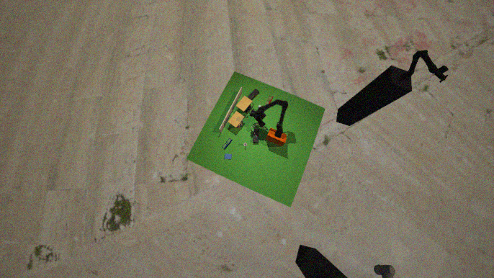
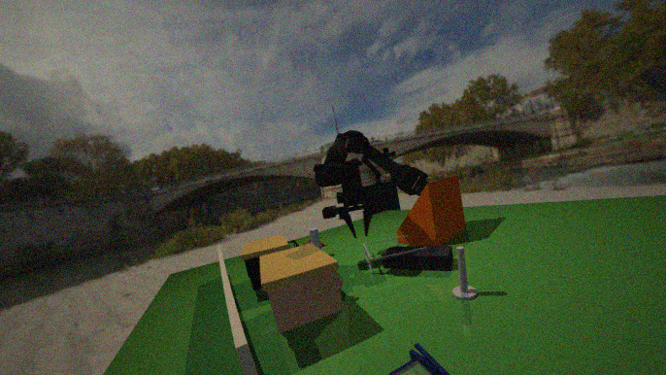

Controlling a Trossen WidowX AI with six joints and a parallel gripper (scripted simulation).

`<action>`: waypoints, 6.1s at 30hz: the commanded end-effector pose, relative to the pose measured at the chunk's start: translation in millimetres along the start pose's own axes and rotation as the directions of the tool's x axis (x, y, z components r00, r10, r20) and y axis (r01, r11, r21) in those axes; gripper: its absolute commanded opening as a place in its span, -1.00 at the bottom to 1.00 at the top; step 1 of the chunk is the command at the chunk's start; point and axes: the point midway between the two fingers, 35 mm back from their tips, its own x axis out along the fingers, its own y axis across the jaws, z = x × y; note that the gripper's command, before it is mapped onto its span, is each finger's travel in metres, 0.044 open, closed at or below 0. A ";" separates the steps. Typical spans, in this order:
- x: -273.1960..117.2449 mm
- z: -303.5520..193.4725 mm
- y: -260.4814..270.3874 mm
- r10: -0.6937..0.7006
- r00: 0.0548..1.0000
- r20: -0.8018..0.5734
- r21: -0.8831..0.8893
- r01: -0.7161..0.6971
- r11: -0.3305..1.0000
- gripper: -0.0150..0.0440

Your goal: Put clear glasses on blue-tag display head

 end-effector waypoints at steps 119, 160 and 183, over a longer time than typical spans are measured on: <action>-69.5 15.0 -2.9 0.055 0.996 -0.069 -0.471 -0.081 0.878 -0.49; -110.0 55.6 -16.9 0.222 0.942 -0.253 -0.947 -0.194 -0.256 -0.49; -122.5 75.7 -29.4 0.312 0.884 -0.348 -0.575 0.061 -0.816 -0.49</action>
